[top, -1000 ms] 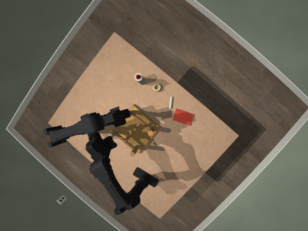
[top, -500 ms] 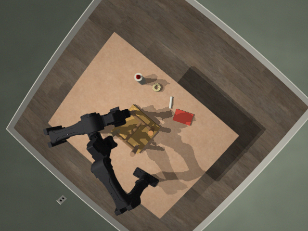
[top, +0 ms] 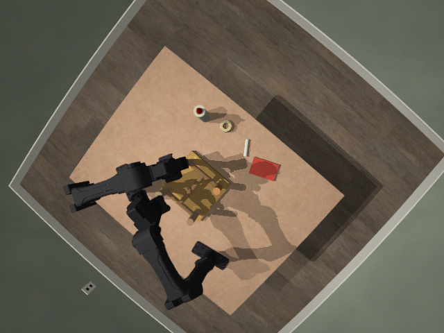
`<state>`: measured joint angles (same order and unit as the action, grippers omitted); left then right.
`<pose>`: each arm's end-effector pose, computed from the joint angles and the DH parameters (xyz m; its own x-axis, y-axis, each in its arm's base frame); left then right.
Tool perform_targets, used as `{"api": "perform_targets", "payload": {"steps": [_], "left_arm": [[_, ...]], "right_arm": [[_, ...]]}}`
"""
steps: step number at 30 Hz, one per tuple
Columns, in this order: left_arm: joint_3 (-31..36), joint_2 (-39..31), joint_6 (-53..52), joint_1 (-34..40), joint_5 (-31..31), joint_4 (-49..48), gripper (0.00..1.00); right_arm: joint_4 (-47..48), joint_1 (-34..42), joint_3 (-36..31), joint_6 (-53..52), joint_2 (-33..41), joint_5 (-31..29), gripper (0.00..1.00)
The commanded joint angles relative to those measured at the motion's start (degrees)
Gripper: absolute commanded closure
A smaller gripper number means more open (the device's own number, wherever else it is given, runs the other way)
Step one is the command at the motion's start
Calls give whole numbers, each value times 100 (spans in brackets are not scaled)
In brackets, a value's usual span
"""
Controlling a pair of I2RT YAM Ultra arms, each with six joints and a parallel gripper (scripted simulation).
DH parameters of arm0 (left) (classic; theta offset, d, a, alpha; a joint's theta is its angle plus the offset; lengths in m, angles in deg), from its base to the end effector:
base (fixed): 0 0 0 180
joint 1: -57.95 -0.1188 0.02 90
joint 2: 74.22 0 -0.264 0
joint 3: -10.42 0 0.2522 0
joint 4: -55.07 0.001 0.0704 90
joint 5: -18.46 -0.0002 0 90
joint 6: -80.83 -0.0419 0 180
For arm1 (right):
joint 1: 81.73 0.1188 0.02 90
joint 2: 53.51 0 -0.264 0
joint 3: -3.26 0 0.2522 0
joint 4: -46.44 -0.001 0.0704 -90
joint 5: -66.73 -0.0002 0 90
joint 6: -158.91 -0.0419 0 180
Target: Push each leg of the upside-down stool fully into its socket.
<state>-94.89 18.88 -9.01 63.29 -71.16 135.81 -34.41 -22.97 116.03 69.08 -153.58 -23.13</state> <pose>0.3204 -0.0287 0.3312 -0.9268 0.0838 -0.3660 0.0881 0.9961 0.0051 0.1825 0.3031 0.3299 -0.4788 -0.7951 -0.3722 -0.8569 0.5155 0.0012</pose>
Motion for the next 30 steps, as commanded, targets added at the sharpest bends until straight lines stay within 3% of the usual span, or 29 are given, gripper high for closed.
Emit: {"api": "perform_targets", "payload": {"steps": [1,20,24,25,30], "left_arm": [[171,130,-3,-1,-23,226,100],[373,348,7,-13,-57,864,100],[720,185,13,-9,-53,700,100],[-45,-96,-28,100,-33,-63,100],[-165,-74,-23,10,-14,-14,100]], "right_arm": [[-184,0,-112,4,-127,-7,100],[-849,7,-301,9,-397,-24,100],[-685,7,-666,8,-231,-19,100],[58,-73,9,18,122,-42,100],[5,-35,25,20,-64,-43,100]]}}
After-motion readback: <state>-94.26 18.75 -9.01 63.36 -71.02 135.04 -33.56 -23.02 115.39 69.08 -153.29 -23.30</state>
